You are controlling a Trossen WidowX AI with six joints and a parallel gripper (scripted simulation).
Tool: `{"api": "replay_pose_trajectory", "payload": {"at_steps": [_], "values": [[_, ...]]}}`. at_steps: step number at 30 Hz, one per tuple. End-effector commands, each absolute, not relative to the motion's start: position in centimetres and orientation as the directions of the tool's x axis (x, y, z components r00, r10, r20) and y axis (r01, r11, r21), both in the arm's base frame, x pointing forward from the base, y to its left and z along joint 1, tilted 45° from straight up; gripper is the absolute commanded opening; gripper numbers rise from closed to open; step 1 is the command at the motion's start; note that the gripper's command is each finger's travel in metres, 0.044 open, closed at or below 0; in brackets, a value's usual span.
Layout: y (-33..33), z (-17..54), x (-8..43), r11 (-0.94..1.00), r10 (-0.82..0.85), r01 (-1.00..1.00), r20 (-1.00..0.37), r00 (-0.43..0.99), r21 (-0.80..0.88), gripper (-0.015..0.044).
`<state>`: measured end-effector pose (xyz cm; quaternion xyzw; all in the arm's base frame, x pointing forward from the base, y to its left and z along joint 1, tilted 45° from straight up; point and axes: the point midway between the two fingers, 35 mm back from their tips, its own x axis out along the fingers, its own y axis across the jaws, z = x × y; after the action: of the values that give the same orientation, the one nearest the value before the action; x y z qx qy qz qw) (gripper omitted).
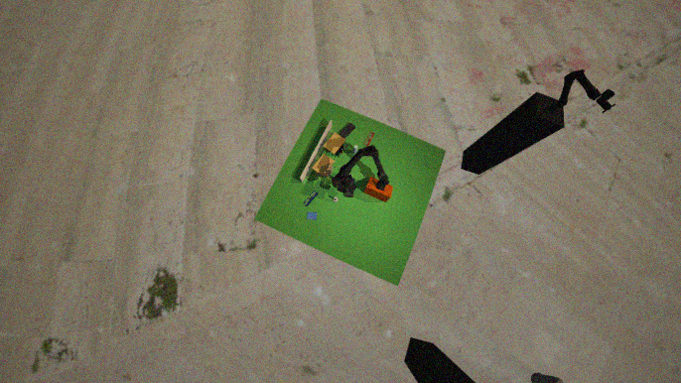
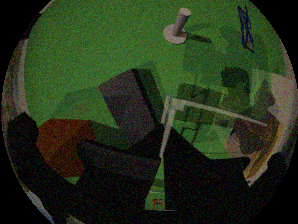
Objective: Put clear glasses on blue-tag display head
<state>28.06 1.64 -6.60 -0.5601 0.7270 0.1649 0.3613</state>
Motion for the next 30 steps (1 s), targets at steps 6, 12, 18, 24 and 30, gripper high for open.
{"api": "replay_pose_trajectory", "payload": {"at_steps": [6, 12, 18, 24, 30], "values": [[0.9, -7.2, 27.8, 0.313, -0.701, -0.936, -0.704, -0.113, -0.162, 0.0000], [0.5, -7.5, 27.7, 0.313, -0.702, -0.936, -0.704, -0.113, -0.162, 0.0000], [0.1, -7.8, 27.6, 0.313, -0.702, -0.936, -0.703, -0.113, -0.162, 0.0000], [-0.2, -7.9, 27.6, 0.313, -0.702, -0.936, -0.703, -0.113, -0.162, 0.0000], [-0.3, -7.9, 27.7, 0.313, -0.702, -0.936, -0.703, -0.113, -0.162, 0.0000]]}}
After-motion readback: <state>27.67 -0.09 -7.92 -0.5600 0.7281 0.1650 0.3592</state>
